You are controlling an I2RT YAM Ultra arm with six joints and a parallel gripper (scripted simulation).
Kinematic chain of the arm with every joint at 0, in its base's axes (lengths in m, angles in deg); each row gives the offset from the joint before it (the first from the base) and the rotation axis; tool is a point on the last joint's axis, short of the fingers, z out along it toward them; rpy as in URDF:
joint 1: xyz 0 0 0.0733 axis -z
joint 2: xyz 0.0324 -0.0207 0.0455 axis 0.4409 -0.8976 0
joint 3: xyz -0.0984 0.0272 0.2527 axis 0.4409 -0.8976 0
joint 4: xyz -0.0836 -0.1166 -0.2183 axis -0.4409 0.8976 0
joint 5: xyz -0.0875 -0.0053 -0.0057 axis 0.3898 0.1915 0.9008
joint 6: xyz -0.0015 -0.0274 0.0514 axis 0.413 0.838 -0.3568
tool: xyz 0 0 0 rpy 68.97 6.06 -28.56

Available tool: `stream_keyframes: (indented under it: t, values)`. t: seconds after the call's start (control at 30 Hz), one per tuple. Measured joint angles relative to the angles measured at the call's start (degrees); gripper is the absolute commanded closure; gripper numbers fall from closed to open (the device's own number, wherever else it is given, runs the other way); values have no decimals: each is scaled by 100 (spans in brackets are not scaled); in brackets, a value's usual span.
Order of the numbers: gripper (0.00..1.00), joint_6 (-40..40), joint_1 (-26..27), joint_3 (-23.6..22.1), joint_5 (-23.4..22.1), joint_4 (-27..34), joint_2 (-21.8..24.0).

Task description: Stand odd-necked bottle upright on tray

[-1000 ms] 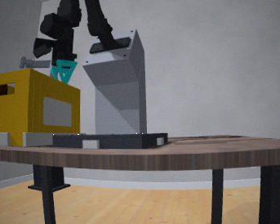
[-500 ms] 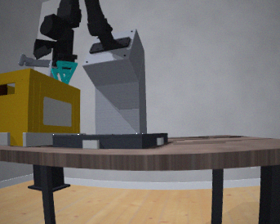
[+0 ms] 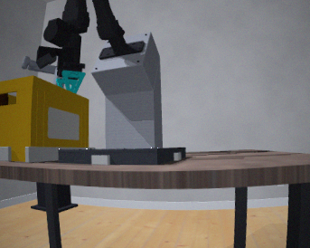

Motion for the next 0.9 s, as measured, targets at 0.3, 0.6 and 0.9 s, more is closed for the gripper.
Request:
stream_keyframes:
  t: [0.3, 0.6, 0.9]
  values:
    - [39, -11, -26, 59, 17, -199, -306]
    - [39, -20, -46, 127, 33, -380, -522]
    - [39, -24, -46, 162, 44, -575, -682]
